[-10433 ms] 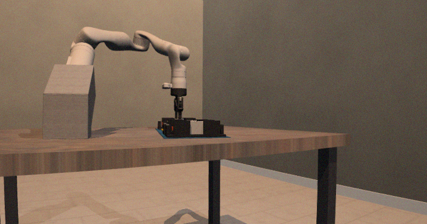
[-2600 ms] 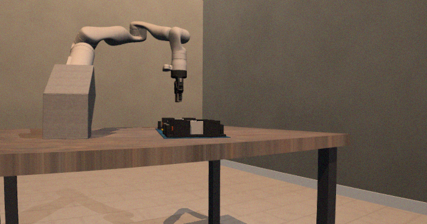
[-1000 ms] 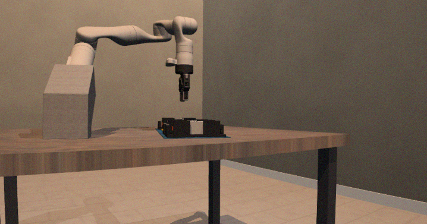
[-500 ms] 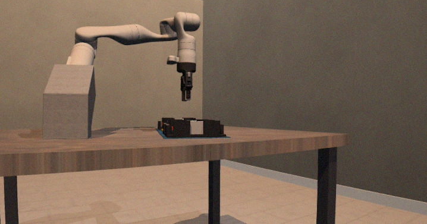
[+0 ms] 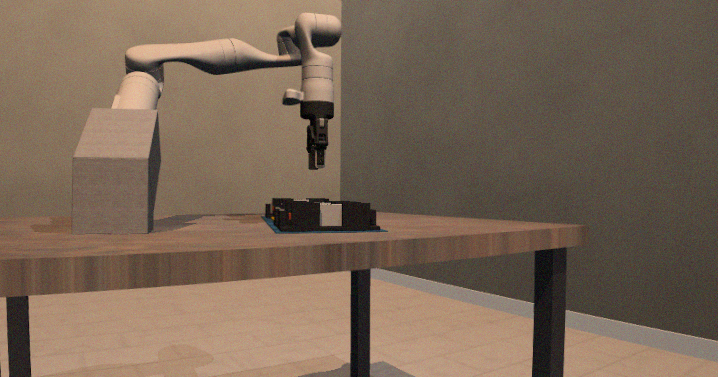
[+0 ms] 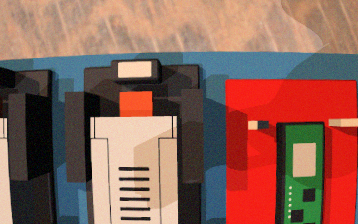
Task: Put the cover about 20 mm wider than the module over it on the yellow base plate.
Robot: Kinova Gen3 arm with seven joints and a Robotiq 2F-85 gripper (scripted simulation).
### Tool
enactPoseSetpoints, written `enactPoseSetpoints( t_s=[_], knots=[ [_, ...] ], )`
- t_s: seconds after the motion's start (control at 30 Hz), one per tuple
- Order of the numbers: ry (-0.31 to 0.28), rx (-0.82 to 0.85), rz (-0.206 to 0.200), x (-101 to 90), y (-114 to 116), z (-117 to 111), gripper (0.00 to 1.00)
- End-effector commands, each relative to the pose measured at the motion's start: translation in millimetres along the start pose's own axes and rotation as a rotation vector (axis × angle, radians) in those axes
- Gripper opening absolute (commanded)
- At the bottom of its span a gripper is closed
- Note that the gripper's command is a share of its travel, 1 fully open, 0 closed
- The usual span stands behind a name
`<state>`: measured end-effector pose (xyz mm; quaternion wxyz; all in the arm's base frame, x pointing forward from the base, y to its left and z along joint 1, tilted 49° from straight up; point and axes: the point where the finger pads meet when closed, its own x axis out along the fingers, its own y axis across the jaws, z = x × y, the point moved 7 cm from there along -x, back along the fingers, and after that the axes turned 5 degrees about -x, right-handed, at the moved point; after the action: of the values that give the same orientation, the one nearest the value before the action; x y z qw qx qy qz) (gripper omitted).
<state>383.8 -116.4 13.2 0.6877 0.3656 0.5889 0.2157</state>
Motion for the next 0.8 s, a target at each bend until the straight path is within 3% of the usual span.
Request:
enactPoseSetpoints(
  t_s=[0.0,0.13,0.47,0.77],
  knots=[
    [-0.002,-0.001,0.000,-0.6,-4,1,1.00],
    [-0.002,-0.001,0.000,-0.6,-4,1,1.00],
    [-0.002,-0.001,0.000,-0.1,-41,-3,1.00],
    [-0.002,-0.001,0.000,-0.2,-40,-3,1.00]
  ],
)
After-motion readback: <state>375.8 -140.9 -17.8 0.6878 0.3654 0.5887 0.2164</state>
